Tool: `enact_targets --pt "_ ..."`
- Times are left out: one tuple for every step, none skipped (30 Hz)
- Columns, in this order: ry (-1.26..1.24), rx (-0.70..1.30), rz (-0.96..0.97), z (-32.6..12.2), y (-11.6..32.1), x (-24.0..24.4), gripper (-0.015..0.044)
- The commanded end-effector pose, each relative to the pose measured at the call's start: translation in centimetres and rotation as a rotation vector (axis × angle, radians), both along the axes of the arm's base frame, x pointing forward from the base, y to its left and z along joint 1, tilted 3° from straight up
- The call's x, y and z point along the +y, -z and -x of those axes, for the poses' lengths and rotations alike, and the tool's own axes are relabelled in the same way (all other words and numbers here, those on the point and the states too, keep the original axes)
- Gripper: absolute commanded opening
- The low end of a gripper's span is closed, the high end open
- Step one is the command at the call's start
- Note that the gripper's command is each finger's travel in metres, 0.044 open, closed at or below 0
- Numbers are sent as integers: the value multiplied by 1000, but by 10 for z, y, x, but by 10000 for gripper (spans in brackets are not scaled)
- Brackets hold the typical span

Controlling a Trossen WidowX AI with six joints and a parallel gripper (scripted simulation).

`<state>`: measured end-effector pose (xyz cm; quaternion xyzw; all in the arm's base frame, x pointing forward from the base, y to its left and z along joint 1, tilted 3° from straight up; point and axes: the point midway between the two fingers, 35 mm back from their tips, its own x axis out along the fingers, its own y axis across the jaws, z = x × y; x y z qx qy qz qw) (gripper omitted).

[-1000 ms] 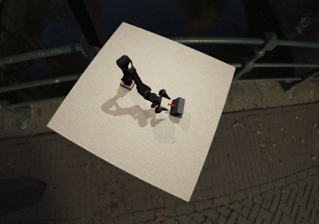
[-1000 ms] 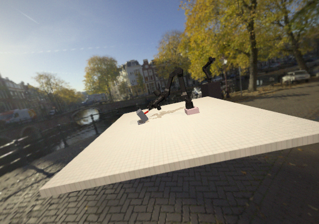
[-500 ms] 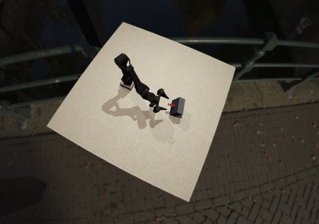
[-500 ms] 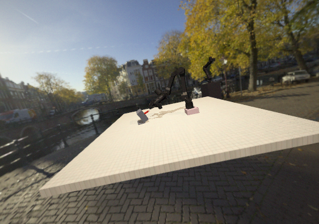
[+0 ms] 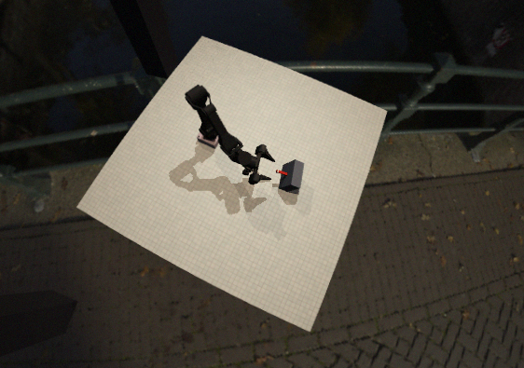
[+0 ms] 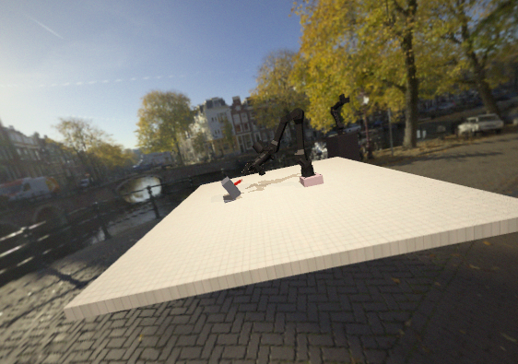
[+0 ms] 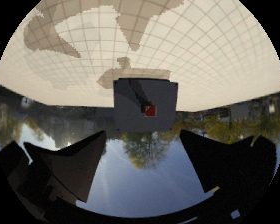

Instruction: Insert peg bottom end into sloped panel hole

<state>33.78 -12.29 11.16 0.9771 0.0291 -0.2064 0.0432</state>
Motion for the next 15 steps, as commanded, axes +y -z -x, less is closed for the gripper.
enact_targets --pt "-3 4 -1 6 -1 1 440" --pt "-3 4 -1 7 -1 0 440" --pt "-3 4 -1 8 -2 0 440" --pt "-2 4 -1 9 -2 0 440" --pt "-2 3 -1 10 -3 0 440" --pt "-2 3 -1 11 -3 0 440" --pt "-2 3 -1 12 -4 0 440" --pt "-2 3 -1 13 -4 0 440" --pt "-2 3 -1 13 -5 -1 440" --pt "-2 3 -1 14 -6 -1 440" --pt "-2 3 -1 15 -6 -1 440" --pt "-2 3 -1 16 -7 -1 440" --pt "-1 2 -1 17 -7 -1 440" --pt "-1 2 -1 18 -8 -1 440" --pt "-1 2 -1 18 -9 -2 440"
